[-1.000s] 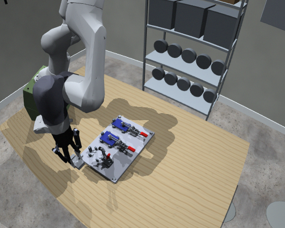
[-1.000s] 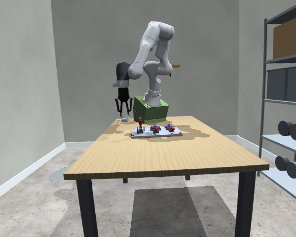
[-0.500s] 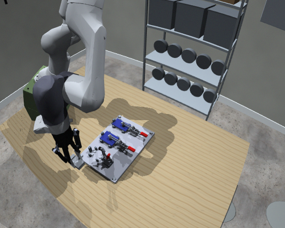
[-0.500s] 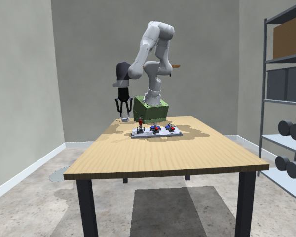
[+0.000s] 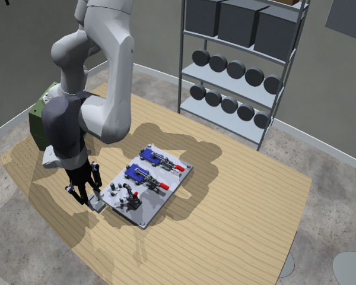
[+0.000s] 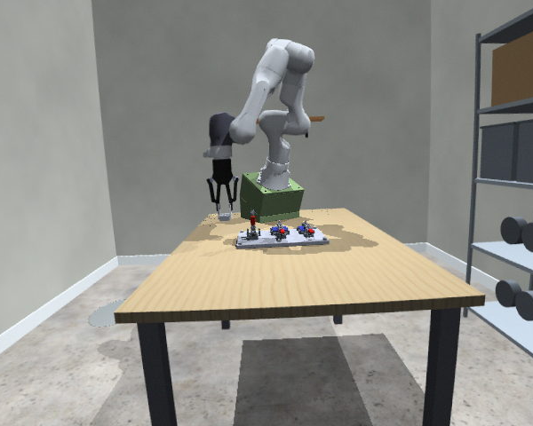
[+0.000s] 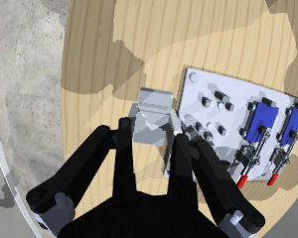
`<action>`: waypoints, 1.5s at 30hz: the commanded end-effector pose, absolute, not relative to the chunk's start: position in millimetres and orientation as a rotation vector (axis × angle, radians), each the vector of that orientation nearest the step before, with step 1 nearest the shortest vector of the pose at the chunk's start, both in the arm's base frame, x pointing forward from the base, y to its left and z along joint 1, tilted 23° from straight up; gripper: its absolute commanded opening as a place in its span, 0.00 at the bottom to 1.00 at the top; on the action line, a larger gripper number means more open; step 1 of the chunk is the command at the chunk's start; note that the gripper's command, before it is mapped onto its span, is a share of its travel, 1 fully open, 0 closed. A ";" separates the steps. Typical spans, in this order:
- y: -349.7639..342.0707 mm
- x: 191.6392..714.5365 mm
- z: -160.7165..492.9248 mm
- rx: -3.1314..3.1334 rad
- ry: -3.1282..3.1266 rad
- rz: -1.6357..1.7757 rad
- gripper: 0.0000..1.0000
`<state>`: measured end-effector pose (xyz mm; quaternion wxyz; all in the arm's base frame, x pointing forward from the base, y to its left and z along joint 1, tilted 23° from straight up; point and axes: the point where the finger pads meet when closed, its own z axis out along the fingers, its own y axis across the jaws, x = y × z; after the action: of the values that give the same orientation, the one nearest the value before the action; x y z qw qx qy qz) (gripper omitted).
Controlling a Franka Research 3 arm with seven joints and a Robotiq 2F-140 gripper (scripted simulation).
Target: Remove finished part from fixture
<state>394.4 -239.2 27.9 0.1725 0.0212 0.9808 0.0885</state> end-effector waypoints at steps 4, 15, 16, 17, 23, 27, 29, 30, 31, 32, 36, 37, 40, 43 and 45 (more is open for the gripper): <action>-237.8 399.1 20.0 0.040 2.776 0.251 0.00; -234.7 406.3 1.2 0.040 2.776 0.251 0.00; -234.3 407.2 -1.1 0.040 2.776 0.251 0.00; -233.9 408.2 -3.5 0.040 2.776 0.251 0.00; -231.5 413.6 -17.6 0.040 2.776 0.251 0.00; -230.8 415.3 -22.0 0.040 2.776 0.251 0.00; -230.1 416.8 -26.1 0.040 2.776 0.251 0.00; -229.8 417.5 -27.9 0.040 2.776 0.251 0.00; -229.5 418.2 -29.7 0.040 2.776 0.251 0.00; -229.2 418.8 -31.4 0.040 2.776 0.251 0.00; -228.3 420.9 -36.8 0.040 2.776 0.251 0.00; -228.2 421.3 -37.8 0.040 2.776 0.251 0.00; -227.8 422.2 -40.1 0.040 2.776 0.251 0.00; -227.7 422.4 -40.6 0.040 2.776 0.251 0.00; -227.6 422.6 -41.3 0.040 2.776 0.251 0.00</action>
<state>420.4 -226.9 -41.4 0.1711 0.0252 0.9808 0.0903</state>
